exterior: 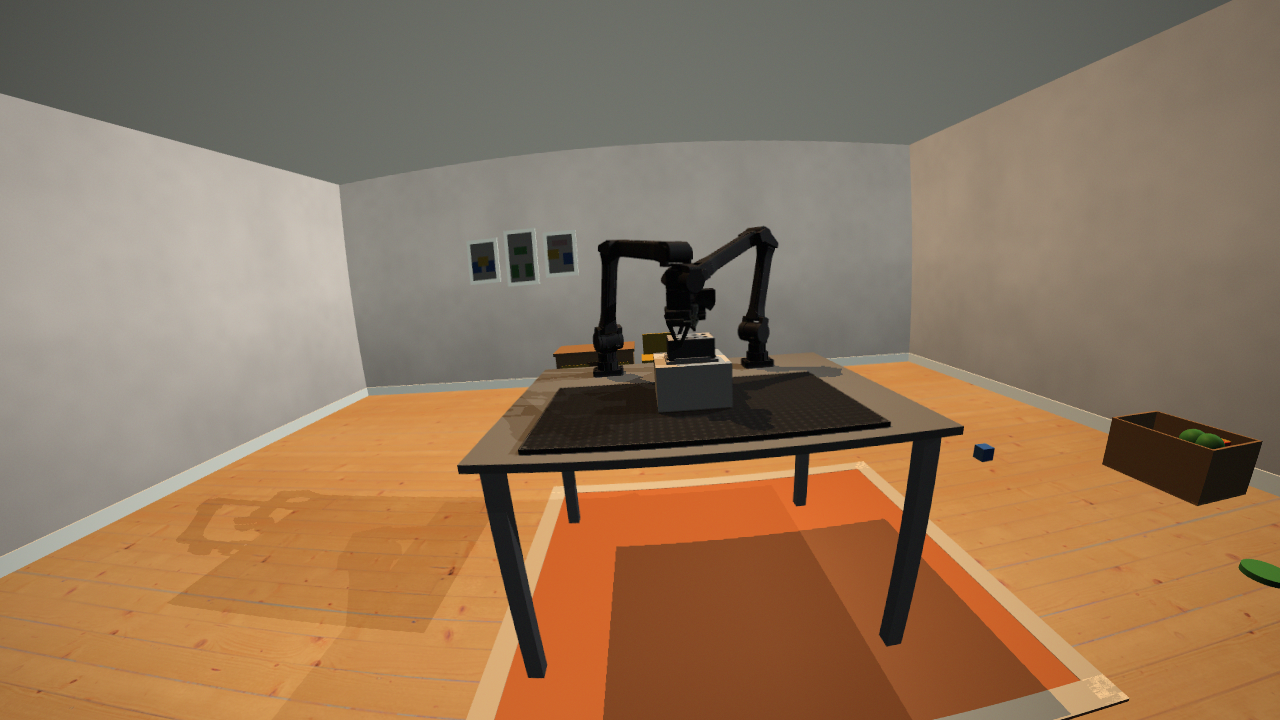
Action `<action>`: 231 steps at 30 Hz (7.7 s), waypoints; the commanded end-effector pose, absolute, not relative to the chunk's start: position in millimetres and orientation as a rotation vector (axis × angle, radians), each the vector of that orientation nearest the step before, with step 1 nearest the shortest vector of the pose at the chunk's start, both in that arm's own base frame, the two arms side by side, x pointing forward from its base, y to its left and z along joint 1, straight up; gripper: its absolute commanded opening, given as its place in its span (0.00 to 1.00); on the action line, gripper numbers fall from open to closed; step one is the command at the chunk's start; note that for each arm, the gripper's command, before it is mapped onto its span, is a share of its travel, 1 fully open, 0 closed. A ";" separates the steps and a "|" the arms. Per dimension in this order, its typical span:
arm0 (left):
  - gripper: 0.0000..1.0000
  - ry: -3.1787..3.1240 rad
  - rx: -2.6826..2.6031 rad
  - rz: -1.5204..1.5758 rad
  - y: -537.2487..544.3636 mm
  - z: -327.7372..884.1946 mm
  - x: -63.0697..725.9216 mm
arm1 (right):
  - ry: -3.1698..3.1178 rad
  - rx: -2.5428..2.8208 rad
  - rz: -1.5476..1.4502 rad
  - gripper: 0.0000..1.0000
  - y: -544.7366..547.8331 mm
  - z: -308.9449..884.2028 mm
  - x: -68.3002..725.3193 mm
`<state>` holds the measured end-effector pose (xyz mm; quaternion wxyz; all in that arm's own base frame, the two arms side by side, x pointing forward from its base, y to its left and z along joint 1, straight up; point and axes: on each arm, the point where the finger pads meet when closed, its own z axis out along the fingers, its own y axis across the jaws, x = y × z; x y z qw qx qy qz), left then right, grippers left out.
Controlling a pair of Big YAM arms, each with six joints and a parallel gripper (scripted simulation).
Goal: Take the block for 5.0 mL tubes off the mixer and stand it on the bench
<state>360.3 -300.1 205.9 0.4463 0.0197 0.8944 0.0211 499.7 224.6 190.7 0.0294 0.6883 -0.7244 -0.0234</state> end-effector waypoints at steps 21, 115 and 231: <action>0.00 2.180 0.023 -0.012 -289.7 239.9 323.9 | -2.282 2.150 -0.066 0.00 239.9 221.0 493.6; 0.00 2.919 0.080 0.010 -76.5 296.3 293.9 | -2.270 2.156 -0.079 0.00 241.5 220.7 491.8; 0.00 3.161 0.043 -0.009 33.2 285.2 289.8 | -2.176 2.159 -0.108 0.00 225.3 209.9 481.2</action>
